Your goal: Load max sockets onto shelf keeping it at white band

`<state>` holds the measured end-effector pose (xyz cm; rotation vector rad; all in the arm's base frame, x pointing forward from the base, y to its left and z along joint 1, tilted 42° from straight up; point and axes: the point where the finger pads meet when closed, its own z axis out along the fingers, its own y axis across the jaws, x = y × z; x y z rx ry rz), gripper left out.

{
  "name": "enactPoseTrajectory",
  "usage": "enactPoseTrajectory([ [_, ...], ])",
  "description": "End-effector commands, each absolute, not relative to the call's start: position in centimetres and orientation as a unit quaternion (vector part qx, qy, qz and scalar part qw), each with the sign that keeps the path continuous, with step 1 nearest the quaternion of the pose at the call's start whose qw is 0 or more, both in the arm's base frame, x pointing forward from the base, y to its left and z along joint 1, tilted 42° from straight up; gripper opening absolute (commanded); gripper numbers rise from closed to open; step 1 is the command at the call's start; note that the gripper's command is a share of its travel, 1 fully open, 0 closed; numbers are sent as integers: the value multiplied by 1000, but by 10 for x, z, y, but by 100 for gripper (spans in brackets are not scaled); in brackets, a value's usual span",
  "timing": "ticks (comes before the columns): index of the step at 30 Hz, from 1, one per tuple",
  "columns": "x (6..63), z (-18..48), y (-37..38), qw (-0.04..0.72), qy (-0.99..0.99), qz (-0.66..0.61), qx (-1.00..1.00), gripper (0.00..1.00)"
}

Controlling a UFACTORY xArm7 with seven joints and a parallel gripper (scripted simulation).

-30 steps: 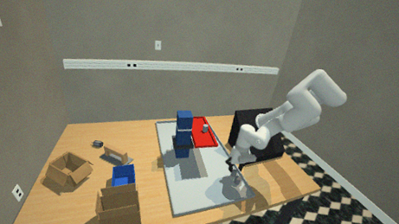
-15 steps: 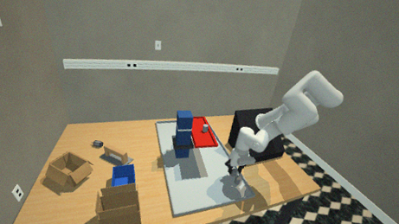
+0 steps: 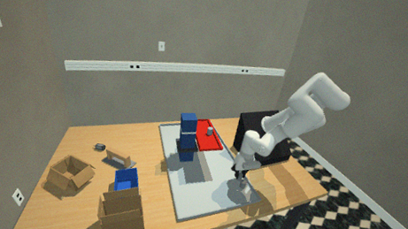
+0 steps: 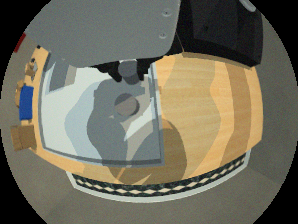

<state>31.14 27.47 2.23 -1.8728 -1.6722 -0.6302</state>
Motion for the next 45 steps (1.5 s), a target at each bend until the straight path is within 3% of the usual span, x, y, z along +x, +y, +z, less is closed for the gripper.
enactPoseTrajectory([
  [1, 312, 23, 274, 272, -621, -235, -697, 0],
  [45, 313, 27, 270, 272, -621, -235, -697, 0],
])
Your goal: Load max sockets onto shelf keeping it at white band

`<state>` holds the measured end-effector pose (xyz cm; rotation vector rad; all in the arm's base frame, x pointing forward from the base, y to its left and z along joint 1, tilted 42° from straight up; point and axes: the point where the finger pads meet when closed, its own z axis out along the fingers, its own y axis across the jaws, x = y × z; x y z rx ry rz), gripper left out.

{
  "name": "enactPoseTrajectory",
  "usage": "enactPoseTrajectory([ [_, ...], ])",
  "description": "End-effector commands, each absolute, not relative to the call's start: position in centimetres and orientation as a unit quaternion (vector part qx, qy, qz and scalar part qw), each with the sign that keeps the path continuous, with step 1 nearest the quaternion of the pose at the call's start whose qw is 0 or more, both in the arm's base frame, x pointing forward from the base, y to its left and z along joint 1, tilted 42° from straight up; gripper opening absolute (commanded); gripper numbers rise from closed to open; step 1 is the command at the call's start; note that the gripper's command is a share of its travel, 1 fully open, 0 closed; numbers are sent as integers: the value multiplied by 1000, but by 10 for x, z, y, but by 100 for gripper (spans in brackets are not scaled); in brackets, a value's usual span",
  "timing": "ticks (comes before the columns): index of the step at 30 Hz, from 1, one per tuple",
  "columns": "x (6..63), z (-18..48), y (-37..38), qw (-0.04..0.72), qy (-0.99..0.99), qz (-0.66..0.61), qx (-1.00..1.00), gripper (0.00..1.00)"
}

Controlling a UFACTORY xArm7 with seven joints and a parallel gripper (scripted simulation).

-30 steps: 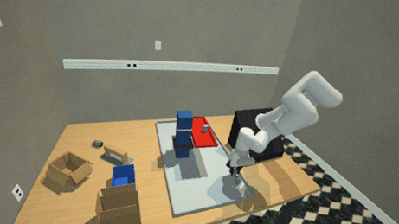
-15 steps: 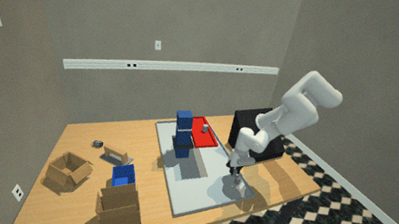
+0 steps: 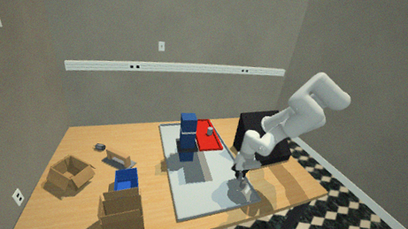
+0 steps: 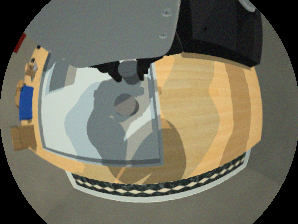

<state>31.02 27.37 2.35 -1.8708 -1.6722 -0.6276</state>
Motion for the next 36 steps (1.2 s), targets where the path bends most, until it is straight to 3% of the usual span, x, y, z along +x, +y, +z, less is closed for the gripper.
enactPoseTrajectory([
  [1, 313, 29, 268, 272, -621, -235, -697, 0],
  [36, 313, 66, 235, 272, -621, -235, -697, 0],
])
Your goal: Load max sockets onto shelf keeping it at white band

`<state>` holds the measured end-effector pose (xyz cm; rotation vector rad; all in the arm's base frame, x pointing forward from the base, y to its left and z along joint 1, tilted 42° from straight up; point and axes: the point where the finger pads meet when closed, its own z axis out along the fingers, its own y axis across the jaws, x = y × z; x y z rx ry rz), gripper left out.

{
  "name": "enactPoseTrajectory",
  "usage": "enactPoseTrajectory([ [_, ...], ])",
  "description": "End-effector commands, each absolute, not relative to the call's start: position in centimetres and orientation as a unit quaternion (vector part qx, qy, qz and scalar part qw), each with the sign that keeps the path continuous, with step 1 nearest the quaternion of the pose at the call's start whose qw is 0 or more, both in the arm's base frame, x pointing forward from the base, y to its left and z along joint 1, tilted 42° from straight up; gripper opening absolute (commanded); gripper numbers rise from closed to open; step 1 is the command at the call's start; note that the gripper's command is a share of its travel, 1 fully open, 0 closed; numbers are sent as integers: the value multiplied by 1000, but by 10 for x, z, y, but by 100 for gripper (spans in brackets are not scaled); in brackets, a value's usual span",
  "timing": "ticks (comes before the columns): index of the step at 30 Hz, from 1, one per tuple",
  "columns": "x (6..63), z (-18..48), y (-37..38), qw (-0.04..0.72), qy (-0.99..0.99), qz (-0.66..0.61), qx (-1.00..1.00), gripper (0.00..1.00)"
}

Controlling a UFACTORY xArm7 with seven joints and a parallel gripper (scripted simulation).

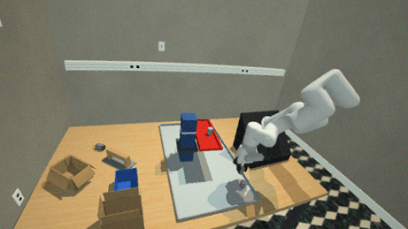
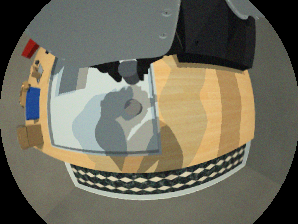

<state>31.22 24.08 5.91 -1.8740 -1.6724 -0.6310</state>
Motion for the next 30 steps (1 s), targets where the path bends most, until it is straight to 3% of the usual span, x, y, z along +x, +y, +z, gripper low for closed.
enactPoseTrajectory([
  [1, 313, 66, 235, 272, -621, -235, -697, 0],
  [30, 310, 74, 228, 272, -621, -235, -697, 0],
])
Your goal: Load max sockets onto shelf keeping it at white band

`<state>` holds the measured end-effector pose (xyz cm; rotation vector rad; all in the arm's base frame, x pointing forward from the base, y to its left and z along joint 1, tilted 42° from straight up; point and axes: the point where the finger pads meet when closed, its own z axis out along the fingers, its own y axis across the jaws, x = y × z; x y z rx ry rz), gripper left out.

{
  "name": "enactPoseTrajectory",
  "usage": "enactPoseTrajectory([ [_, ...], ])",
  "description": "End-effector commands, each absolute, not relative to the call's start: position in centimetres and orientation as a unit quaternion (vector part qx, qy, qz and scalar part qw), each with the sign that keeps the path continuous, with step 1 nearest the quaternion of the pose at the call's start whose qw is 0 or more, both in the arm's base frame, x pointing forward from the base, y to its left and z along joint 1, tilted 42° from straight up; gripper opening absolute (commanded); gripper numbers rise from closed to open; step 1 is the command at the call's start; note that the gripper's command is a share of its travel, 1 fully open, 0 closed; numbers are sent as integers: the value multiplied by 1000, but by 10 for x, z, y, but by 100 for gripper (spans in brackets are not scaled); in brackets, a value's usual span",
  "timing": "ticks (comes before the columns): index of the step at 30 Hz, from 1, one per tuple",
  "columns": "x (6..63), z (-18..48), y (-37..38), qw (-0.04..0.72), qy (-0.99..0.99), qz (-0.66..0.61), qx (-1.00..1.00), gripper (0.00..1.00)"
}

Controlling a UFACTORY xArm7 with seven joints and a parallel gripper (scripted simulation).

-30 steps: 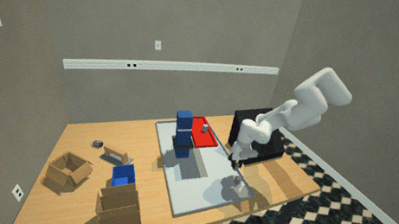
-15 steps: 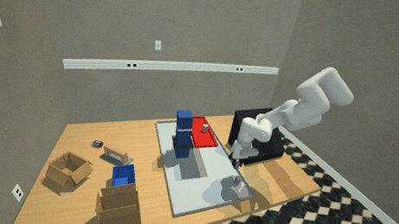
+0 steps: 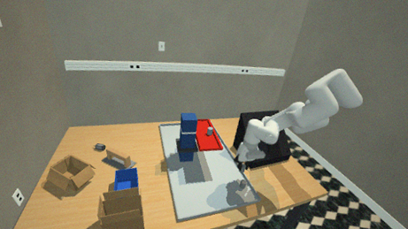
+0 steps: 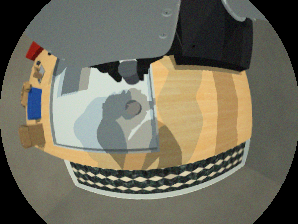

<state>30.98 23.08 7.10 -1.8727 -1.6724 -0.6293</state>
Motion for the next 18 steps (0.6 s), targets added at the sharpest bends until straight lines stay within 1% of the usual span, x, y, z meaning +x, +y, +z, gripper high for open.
enactPoseTrajectory([
  [1, 309, 76, 227, 272, -621, -235, -697, 0],
  [18, 293, 110, 198, 272, -621, -235, -697, 0],
])
